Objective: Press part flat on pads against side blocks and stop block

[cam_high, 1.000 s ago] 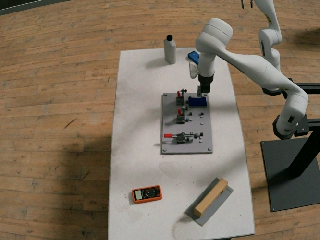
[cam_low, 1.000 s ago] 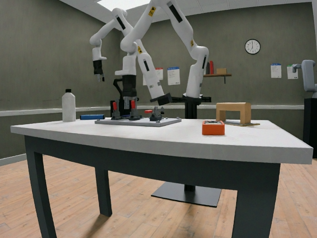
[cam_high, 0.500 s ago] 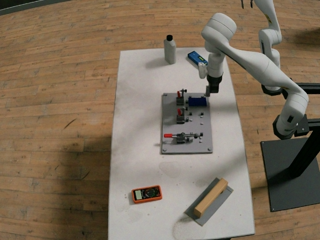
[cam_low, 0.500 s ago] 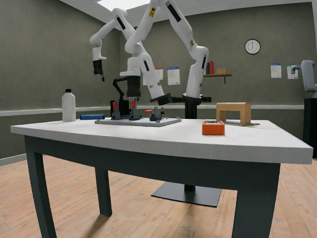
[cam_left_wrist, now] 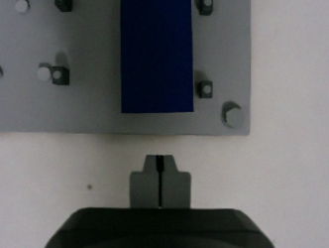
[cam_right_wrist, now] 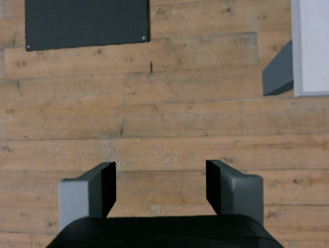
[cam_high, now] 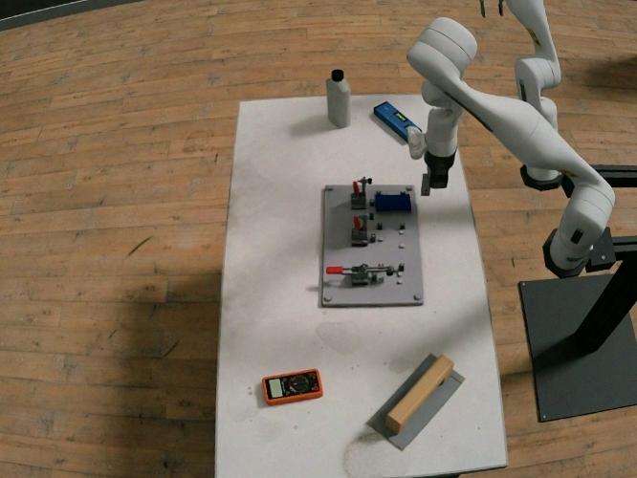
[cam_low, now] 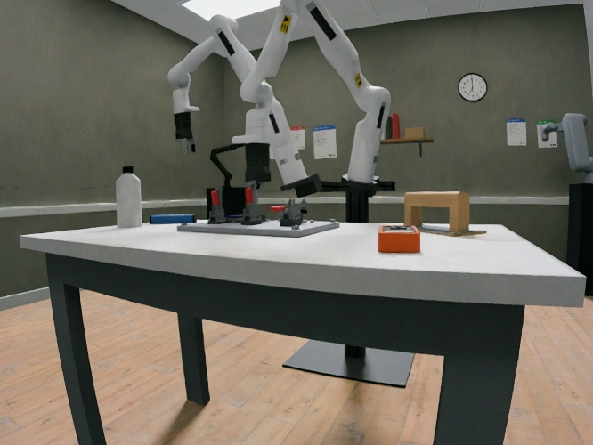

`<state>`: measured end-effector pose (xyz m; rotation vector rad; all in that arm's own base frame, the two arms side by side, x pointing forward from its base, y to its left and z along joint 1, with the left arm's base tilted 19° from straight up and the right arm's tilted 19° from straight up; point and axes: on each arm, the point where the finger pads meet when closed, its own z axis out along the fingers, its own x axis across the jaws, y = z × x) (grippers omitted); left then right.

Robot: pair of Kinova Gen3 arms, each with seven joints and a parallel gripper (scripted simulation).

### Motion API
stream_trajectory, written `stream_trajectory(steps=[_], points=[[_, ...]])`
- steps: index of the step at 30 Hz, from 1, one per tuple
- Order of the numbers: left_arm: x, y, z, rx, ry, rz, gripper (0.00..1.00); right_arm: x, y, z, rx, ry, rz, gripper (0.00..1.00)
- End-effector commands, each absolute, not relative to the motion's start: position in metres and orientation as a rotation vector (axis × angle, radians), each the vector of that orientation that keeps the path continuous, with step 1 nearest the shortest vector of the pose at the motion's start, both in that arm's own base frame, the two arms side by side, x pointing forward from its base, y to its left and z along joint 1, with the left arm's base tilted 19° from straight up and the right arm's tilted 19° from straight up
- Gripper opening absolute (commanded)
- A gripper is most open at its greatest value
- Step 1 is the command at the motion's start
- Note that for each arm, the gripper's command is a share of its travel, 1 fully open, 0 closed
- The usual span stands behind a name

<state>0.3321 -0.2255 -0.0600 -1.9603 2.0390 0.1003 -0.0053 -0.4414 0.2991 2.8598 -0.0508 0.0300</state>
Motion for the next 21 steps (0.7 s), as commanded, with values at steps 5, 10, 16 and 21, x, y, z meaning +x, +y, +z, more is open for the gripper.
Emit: stream_trajectory(steps=[5,10,16,21], points=[[0.329,-0.225,-0.060,-1.956,2.041,0.087,0.00,-0.006,-0.442,0.300,2.858,-0.051,0.030,1.00],[0.329,-0.225,-0.061,-1.956,2.041,0.087,0.00,-0.006,-0.442,0.300,2.858,-0.051,0.030,1.00],[0.331,-0.223,-0.069,-1.956,2.041,0.087,0.00,-0.006,-0.442,0.300,2.858,-0.051,0.030,1.00],[0.332,-0.222,-0.074,-1.957,2.041,0.086,0.00,-0.006,-0.442,0.300,2.858,-0.051,0.030,1.00]])
